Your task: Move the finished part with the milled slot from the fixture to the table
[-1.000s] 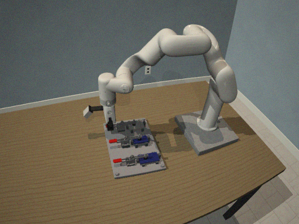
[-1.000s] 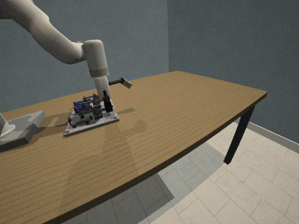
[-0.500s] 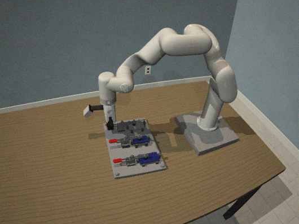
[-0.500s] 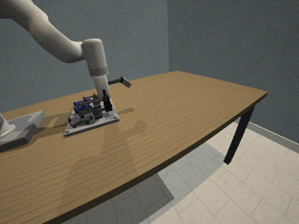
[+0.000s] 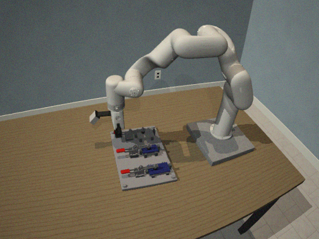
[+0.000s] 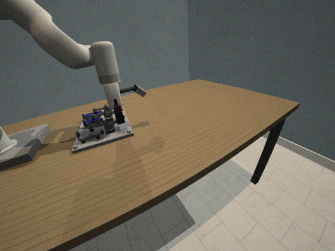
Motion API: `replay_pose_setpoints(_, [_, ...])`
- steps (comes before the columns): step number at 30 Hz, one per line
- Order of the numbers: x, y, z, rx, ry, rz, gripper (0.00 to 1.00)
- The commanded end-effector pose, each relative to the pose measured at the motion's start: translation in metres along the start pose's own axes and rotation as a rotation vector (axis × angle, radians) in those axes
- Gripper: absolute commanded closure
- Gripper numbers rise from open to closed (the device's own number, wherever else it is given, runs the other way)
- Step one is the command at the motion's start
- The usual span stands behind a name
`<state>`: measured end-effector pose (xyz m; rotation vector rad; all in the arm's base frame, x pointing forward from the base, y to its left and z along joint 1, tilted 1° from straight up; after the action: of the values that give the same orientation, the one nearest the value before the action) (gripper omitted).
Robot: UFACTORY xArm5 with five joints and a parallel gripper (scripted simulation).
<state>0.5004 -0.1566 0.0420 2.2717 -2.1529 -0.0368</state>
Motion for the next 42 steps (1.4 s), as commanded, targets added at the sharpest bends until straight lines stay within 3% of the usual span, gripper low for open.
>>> replay_pose_setpoints(1, [0.000, 0.000, -0.004, 0.004, 0.001, 0.000, 1.00])
replay_pose_setpoints(42, [-0.005, 0.025, -0.022, 0.004, 0.001, 0.000, 1.00])
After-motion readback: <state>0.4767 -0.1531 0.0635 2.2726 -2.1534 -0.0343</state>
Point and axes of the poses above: the point where the finger pads meet when closed, its own z axis out along the fingers, its own x axis across the jaws, y = z × x, the point moved 2 cm from there along -z, back along the fingers, and after that the axes turned 12 degrees about -z, right-handed, at the moved point
